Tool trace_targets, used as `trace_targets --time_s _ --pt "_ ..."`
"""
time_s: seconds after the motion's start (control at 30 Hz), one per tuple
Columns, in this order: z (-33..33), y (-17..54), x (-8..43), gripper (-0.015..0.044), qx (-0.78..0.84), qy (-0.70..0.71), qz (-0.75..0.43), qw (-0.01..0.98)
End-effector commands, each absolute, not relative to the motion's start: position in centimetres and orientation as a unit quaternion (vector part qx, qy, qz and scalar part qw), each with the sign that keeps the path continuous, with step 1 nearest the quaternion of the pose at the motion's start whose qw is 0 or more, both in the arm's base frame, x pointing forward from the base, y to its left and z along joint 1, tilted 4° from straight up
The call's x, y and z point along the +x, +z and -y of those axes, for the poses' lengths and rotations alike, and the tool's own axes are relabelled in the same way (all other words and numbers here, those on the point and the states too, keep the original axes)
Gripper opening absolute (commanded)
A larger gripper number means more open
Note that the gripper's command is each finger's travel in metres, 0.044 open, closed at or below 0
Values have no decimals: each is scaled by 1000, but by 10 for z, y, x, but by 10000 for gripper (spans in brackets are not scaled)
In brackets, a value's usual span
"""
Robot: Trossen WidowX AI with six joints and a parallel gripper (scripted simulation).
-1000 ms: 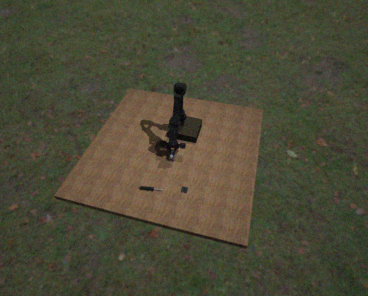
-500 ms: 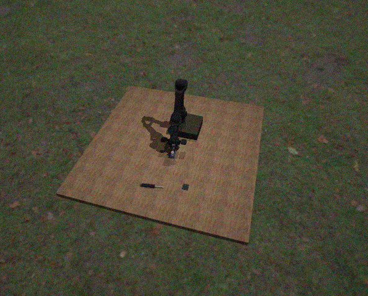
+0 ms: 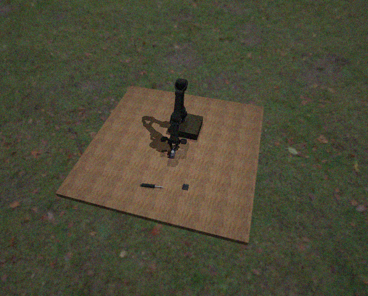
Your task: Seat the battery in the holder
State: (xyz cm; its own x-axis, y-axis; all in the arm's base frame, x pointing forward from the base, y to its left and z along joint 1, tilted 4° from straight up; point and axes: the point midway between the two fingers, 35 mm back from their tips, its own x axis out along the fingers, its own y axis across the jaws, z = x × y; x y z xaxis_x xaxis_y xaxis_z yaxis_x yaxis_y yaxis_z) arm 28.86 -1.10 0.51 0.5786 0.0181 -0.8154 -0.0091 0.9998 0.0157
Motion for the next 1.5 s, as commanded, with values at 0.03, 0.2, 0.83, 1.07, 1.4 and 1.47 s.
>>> trace_targets --time_s 0.03,0.2,0.83,1.07,1.4,1.47 --pt "11 1 283 69 5 7 -469 883" --pt "11 1 284 69 5 7 -472 881" --pt "11 -2 290 69 5 8 -517 856" --pt "11 -3 293 69 5 8 -534 846" --pt "11 -4 295 69 4 9 -557 830" --pt "11 -5 296 69 4 9 -562 827"
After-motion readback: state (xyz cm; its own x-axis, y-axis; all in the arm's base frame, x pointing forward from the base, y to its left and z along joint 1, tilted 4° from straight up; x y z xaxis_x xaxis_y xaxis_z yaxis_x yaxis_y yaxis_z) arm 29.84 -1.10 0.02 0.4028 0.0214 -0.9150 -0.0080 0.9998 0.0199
